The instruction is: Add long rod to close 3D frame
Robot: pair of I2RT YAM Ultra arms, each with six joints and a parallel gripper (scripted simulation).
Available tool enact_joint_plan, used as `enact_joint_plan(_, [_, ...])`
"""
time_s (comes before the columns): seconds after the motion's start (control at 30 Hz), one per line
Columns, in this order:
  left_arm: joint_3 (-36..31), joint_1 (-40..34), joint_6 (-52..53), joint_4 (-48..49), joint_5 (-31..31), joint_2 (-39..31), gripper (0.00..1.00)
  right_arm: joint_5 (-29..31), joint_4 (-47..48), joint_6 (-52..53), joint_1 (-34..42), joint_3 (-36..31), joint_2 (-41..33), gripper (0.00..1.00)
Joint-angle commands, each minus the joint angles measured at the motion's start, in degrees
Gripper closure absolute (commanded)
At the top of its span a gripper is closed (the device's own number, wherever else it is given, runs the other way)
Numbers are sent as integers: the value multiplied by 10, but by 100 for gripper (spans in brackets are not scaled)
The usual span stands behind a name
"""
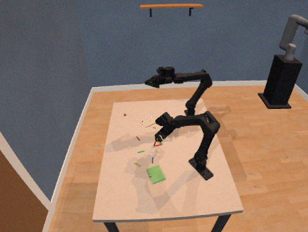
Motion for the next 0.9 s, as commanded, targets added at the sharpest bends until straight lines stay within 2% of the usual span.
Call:
enact_joint_plan(0.0, [-11, 12, 1, -7, -30, -43, 0, -5, -8, -5, -5, 10, -15, 87])
enact_joint_plan(0.2, [-52, 73, 15, -34, -99, -171, 0, -5, -4, -2, -5, 10, -15, 87])
enact_joint_plan(0.27, [-52, 73, 15, -34, -99, -171, 0, -5, -4, -2, -5, 10, -15, 87])
enact_joint_plan(0.4, [-50, 165, 53, -24, -104, -299, 0, -5, -4, -2, -5, 10, -15, 87])
enact_joint_plan(0.5, [-39, 232, 79, -2, -78, -351, 0, -5, -4, -2, -5, 10, -15, 87])
enact_joint_plan(0.63, [-23, 335, 88, 36, -34, -376, 0, -5, -4, -2, -5, 10, -15, 87])
enact_joint_plan(0.77, [-7, 444, 83, 82, -3, -365, 0, -2, -1, -2, -2, 10, -10, 87])
enact_joint_plan(0.83, [-7, 444, 83, 82, -3, -365, 0, -2, -1, -2, -2, 10, -10, 87])
enact_joint_plan(0.87, [0, 488, 75, 103, 11, -356, 0, -2, -1, -2, -2, 10, -10, 87])
